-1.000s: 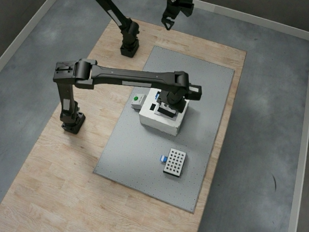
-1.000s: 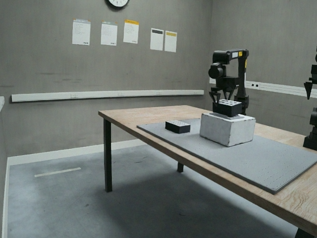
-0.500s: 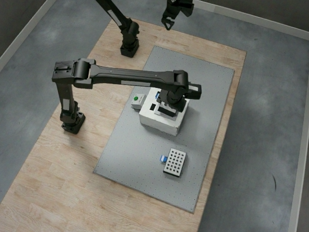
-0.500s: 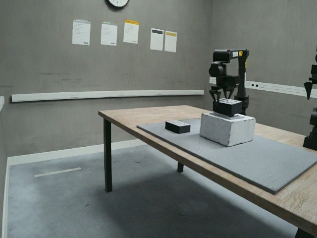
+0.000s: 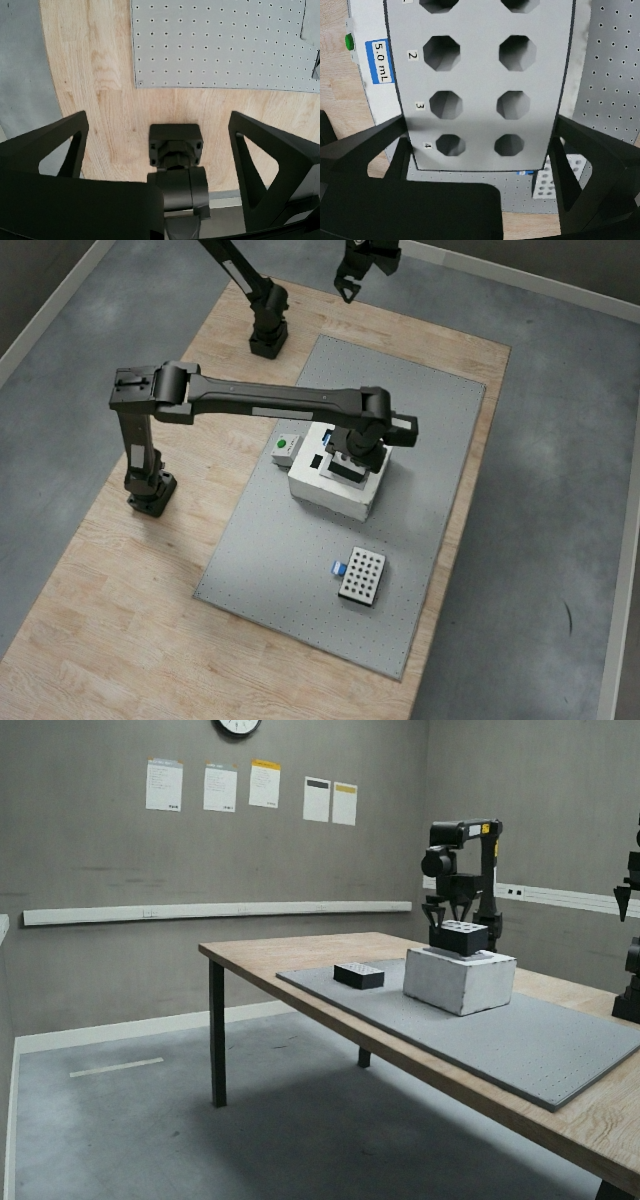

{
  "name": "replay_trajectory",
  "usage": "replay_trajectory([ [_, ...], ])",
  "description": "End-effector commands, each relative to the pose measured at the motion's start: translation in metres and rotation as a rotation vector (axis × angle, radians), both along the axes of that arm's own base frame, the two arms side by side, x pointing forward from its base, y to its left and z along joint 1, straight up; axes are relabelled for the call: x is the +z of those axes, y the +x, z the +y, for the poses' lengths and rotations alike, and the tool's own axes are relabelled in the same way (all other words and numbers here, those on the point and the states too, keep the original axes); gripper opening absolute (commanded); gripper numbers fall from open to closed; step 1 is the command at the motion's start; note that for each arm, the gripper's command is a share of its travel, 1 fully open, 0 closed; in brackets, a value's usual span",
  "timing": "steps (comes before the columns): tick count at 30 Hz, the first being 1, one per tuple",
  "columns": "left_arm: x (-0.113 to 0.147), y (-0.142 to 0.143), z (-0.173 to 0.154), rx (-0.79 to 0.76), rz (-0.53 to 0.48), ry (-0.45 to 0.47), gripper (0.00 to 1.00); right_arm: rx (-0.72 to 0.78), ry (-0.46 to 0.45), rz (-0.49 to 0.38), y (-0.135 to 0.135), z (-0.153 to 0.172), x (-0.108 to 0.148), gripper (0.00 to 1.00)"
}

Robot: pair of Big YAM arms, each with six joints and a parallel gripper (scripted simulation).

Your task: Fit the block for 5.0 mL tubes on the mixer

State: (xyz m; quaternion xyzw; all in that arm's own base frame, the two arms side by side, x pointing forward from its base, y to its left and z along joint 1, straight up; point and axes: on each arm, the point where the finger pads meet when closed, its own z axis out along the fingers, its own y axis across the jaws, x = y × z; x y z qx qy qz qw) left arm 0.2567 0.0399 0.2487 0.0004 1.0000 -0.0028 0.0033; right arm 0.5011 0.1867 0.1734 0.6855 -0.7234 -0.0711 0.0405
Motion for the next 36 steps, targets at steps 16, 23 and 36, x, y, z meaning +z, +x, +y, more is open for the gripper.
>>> replay_trajectory([
  [16, 0.027, 0.012, 0.001, 0.0, -0.057, 0.008, 1.0, -0.001, 0.052, -0.122, 0.012, 0.004, 0.054, 0.0],
  [23, 0.029, 0.013, 0.001, 0.0, -0.062, 0.009, 1.0, -0.015, 0.049, -0.113, 0.01, -0.005, 0.057, 0.0],
  [36, 0.009, 0.002, 0.0, 0.0, -0.014, 0.001, 1.0, -0.017, 0.047, -0.108, 0.005, -0.007, 0.064, 0.0],
])
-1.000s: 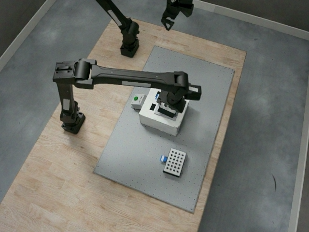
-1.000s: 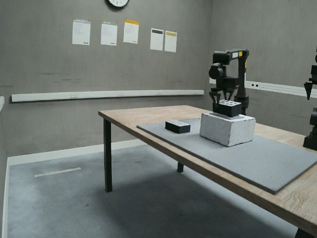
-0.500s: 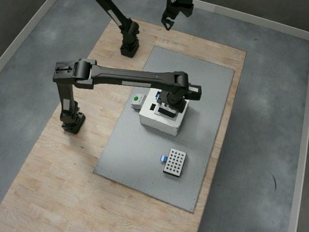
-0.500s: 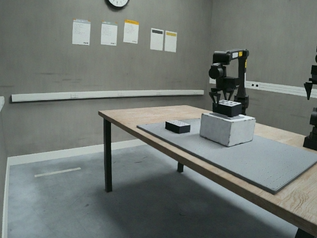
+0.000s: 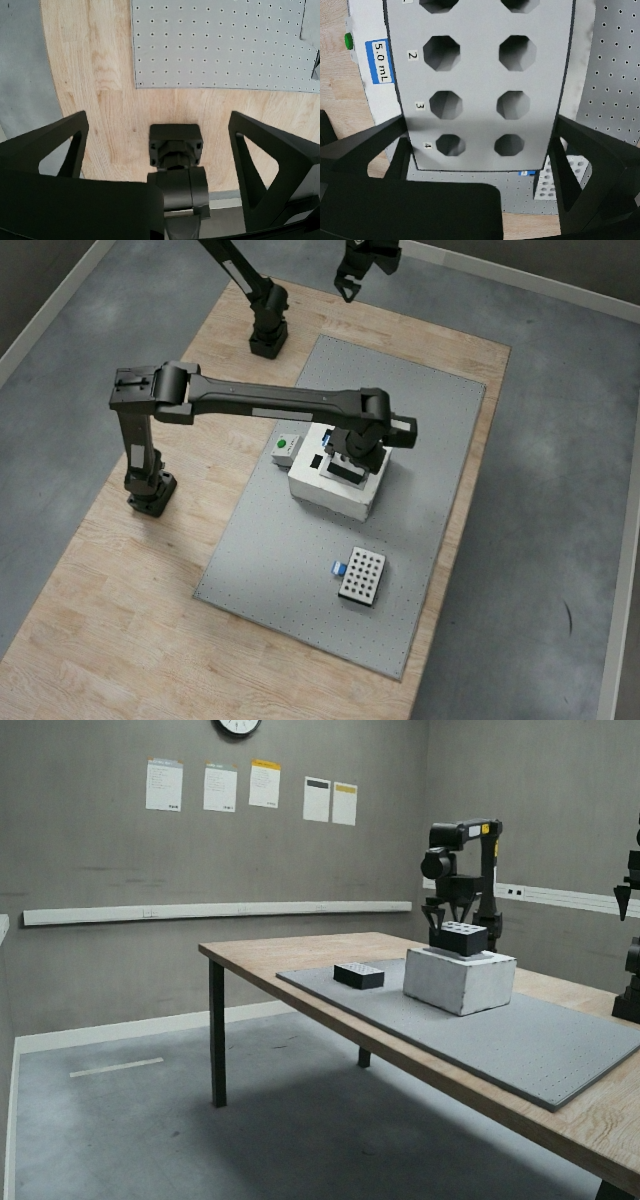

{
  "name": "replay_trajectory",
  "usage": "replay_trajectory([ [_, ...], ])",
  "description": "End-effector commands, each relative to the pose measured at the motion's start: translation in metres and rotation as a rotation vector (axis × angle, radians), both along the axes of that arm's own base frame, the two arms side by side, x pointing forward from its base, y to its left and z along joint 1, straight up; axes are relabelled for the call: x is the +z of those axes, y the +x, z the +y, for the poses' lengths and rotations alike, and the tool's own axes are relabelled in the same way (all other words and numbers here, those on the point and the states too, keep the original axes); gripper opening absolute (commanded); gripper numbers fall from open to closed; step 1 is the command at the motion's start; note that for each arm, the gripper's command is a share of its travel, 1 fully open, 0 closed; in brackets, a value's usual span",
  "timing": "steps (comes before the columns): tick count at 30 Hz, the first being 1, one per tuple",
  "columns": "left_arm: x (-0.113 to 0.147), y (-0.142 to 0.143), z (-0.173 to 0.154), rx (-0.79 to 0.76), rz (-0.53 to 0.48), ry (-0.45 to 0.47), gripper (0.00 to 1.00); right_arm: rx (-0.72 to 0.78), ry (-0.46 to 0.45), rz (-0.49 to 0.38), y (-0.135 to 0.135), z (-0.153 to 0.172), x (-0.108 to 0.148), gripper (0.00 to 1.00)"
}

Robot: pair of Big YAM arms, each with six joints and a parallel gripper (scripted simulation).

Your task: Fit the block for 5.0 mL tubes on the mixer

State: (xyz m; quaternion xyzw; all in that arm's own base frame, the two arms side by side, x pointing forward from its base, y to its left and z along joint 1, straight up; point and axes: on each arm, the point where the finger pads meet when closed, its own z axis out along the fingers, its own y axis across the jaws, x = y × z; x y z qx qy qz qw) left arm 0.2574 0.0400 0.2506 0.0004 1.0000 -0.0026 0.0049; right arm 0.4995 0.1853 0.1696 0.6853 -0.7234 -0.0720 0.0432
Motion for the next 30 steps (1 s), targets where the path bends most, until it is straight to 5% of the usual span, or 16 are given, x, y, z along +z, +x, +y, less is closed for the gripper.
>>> replay_trajectory([
  [1, 0.006, 0.001, -0.001, 0.0, -0.008, 0.0, 1.0, -0.017, 0.05, -0.114, 0.007, -0.006, 0.068, 0.0],
  [11, 0.005, 0.001, -0.001, 0.001, -0.007, 0.0, 1.0, 0.013, 0.06, -0.139, 0.006, 0.01, 0.079, 0.0],
  [30, 0.023, 0.011, 0.001, 0.001, -0.054, 0.007, 1.0, -0.005, 0.049, -0.111, 0.024, 0.006, 0.052, 0.0],
])
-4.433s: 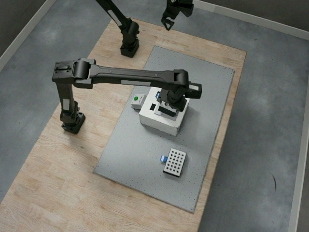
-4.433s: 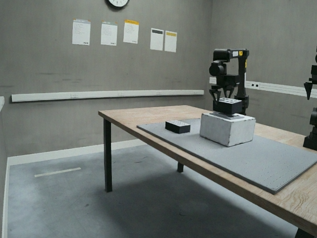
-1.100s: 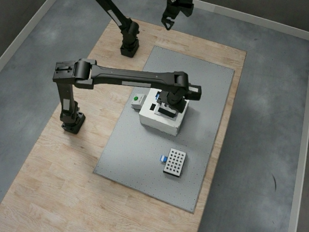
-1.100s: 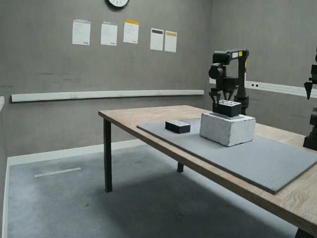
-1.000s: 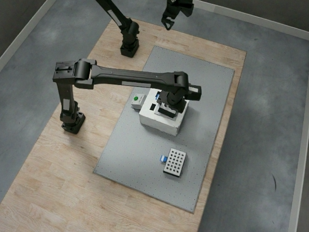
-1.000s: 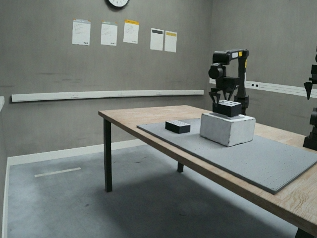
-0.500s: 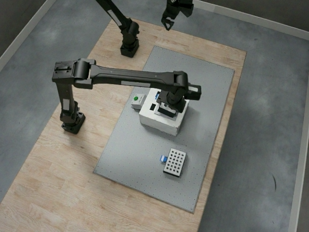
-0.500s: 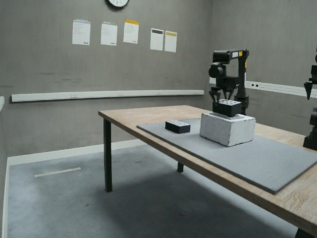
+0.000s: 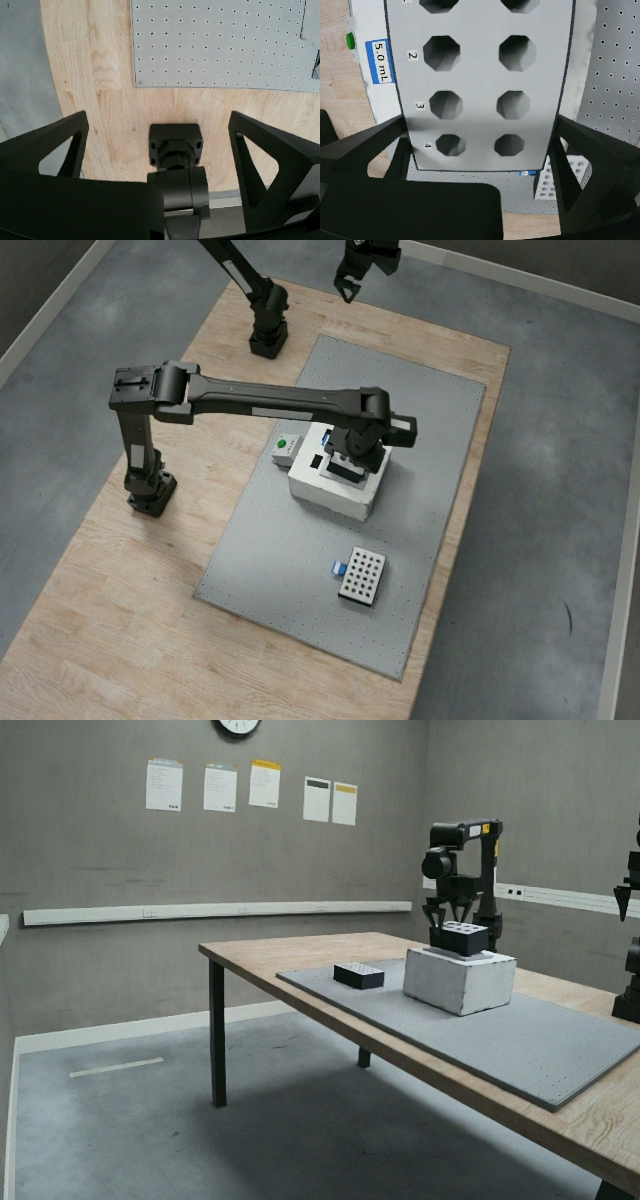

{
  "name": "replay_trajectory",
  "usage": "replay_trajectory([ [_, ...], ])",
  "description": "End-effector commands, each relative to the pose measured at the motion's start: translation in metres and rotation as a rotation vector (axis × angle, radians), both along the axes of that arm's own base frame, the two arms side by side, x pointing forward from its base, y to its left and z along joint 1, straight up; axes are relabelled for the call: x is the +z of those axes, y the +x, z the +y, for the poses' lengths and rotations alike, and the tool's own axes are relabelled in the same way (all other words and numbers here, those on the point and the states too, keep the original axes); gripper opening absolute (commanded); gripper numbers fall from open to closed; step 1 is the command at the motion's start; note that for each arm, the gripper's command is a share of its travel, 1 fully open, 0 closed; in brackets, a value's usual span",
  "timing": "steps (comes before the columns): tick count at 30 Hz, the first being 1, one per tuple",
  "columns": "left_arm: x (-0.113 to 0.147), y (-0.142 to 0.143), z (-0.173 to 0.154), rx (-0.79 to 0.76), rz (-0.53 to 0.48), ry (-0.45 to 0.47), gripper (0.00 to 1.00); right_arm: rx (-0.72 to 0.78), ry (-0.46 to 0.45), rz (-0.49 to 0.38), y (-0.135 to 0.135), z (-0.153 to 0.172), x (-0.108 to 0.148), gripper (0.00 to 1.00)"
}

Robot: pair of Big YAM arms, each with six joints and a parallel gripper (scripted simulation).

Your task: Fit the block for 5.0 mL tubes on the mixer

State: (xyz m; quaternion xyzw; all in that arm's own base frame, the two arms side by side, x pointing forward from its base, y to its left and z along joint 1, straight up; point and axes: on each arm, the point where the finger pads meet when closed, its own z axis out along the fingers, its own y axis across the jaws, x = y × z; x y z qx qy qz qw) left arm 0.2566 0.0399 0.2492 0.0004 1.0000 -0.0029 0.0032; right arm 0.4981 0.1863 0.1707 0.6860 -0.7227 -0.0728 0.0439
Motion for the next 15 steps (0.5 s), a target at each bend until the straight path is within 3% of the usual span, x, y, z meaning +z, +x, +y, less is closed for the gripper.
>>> replay_trajectory([
  [1, 0.024, 0.012, 0.001, 0.001, -0.058, 0.008, 1.0, -0.011, 0.051, -0.121, 0.026, 0.003, 0.053, 0.0],
  [15, 0.029, 0.015, 0.002, 0.001, -0.072, 0.01, 1.0, -0.016, 0.061, -0.141, 0.021, -0.001, 0.071, 0.0],
])
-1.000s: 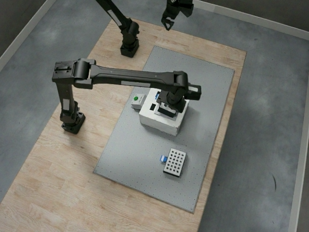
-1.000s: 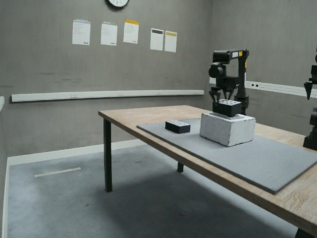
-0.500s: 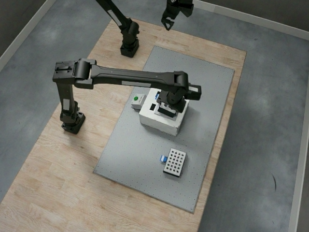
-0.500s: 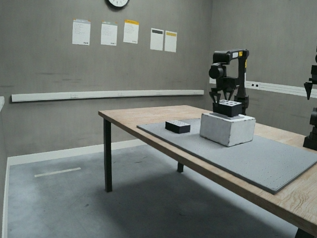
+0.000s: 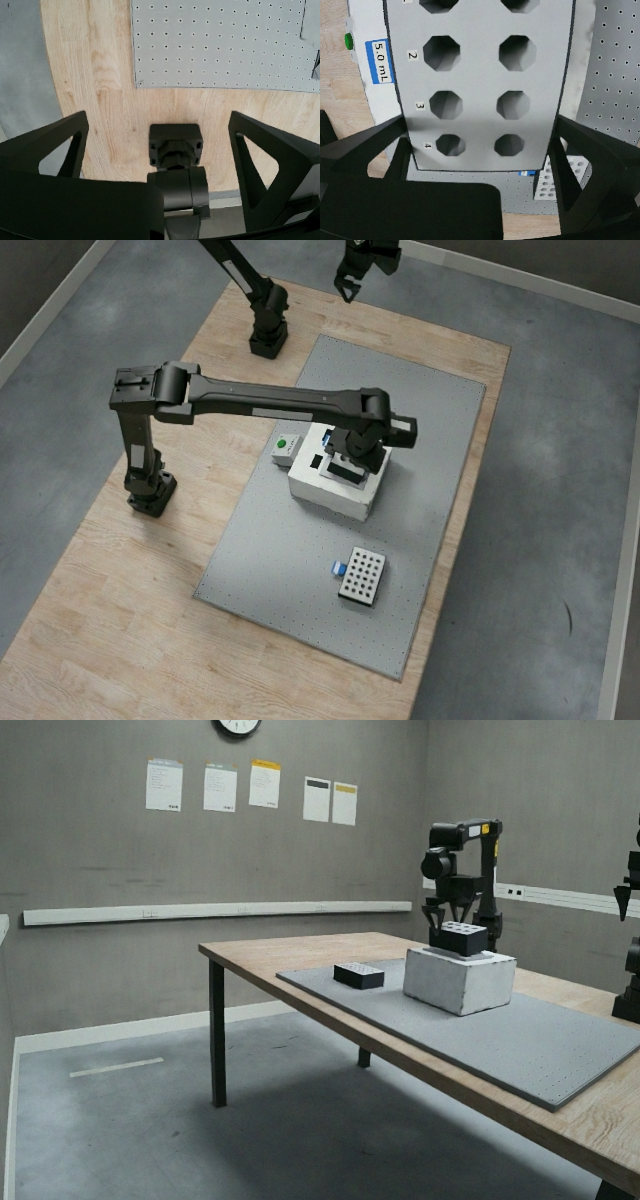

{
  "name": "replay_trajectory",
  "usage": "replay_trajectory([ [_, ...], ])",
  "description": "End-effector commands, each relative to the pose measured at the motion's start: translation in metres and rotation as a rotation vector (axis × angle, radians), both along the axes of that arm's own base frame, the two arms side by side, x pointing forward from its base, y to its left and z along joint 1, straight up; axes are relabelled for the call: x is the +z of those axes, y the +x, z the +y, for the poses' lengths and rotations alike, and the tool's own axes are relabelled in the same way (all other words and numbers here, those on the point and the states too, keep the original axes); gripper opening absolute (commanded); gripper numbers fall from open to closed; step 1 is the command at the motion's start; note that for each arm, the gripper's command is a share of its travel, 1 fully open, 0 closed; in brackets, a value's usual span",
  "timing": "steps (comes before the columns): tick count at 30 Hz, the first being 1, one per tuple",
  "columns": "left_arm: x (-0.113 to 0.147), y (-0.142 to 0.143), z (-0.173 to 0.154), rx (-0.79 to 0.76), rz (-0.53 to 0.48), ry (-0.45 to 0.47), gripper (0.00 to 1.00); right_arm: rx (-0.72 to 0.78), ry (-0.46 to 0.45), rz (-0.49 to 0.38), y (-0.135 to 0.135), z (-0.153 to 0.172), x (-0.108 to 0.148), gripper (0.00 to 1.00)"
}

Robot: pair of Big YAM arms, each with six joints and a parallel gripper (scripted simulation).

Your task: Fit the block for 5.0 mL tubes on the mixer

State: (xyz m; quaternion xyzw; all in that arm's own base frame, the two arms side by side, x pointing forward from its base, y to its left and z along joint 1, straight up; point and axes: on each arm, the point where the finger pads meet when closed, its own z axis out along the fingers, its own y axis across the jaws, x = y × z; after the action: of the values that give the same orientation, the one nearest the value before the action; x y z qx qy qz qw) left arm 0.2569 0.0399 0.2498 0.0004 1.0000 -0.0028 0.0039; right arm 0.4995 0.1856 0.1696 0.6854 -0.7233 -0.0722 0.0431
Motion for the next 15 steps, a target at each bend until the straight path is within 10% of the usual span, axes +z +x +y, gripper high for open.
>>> replay_trajectory([
  [1, 0.028, 0.014, 0.002, 0.001, -0.07, 0.01, 1.0, -0.014, 0.061, -0.14, 0.019, -0.001, 0.073, 0.0],
  [15, 0.011, 0.005, 0.0, 0.001, -0.027, 0.003, 1.0, -0.013, 0.061, -0.142, 0.015, -0.001, 0.08, 0.0],
])
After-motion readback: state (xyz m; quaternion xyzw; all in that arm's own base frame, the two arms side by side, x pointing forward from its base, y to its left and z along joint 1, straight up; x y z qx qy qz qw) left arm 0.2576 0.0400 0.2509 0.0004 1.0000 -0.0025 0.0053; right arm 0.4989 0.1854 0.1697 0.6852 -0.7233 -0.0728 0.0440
